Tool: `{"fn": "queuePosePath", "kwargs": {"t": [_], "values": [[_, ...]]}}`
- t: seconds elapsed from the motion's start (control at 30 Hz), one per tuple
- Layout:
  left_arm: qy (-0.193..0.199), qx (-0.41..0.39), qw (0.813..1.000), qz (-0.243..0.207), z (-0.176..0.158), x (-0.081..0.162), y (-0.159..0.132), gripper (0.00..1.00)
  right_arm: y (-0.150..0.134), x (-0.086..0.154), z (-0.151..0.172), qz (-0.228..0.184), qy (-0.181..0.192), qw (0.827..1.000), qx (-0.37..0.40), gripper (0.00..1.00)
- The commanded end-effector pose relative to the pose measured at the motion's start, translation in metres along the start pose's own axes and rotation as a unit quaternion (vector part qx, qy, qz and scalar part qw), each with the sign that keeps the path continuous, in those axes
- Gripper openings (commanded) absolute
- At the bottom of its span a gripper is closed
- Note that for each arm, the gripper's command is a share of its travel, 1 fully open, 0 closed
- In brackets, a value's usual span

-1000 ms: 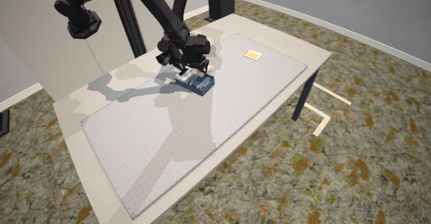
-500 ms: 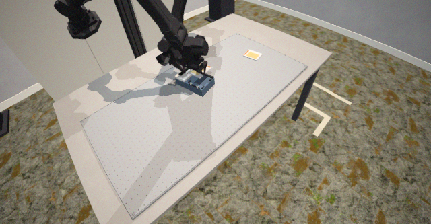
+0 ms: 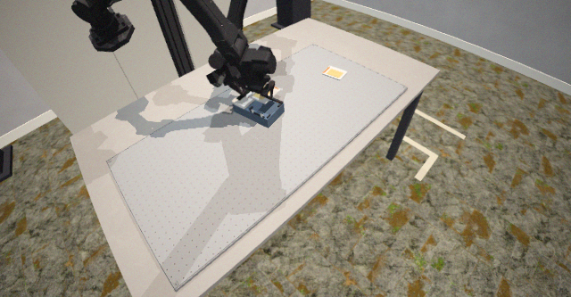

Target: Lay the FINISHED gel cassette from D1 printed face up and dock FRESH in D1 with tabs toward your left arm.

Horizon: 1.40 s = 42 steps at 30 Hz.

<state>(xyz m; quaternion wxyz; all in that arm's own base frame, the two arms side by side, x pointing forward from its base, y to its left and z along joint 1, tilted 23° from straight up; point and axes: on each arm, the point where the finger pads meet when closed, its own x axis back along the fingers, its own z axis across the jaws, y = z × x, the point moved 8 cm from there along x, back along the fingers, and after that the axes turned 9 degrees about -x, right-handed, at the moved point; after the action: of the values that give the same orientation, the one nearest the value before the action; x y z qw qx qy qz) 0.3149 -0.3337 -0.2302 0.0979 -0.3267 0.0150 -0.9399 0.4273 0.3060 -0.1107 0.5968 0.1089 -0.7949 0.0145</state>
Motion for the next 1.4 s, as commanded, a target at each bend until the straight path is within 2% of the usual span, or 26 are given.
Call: {"fn": "queuePosePath", "kwargs": {"t": [0.0,0.3,0.37,0.4,0.9,0.97,1.37], "values": [[-0.041,-0.032,0.998,0.031,-0.050,-0.033,-0.034,0.00,0.003,0.009,-0.001,-0.004,-0.004,1.000,0.008,0.00],[-0.041,-0.032,0.998,0.031,-0.050,-0.033,-0.034,0.00,0.003,0.009,-0.001,-0.004,-0.004,1.000,0.008,0.00],[-0.041,-0.032,0.998,0.031,-0.050,-0.033,-0.034,0.00,0.007,0.006,-0.001,0.029,-0.008,1.000,0.009,0.00],[-0.041,-0.032,0.998,0.031,-0.050,-0.033,-0.034,0.00,0.007,0.005,-0.001,0.030,-0.008,0.999,0.009,0.00],[-0.041,-0.032,0.998,0.031,-0.050,-0.033,-0.034,0.00,0.005,0.002,-0.001,0.030,-0.008,0.999,0.009,0.00],[-0.041,-0.032,0.998,0.031,-0.050,-0.033,-0.034,0.00,0.011,-0.001,0.000,0.064,-0.010,0.998,0.011,0.00],[-0.041,-0.032,0.998,0.031,-0.050,-0.033,-0.034,0.00,0.015,-0.010,0.001,0.065,-0.010,0.998,0.011,0.00]]}}
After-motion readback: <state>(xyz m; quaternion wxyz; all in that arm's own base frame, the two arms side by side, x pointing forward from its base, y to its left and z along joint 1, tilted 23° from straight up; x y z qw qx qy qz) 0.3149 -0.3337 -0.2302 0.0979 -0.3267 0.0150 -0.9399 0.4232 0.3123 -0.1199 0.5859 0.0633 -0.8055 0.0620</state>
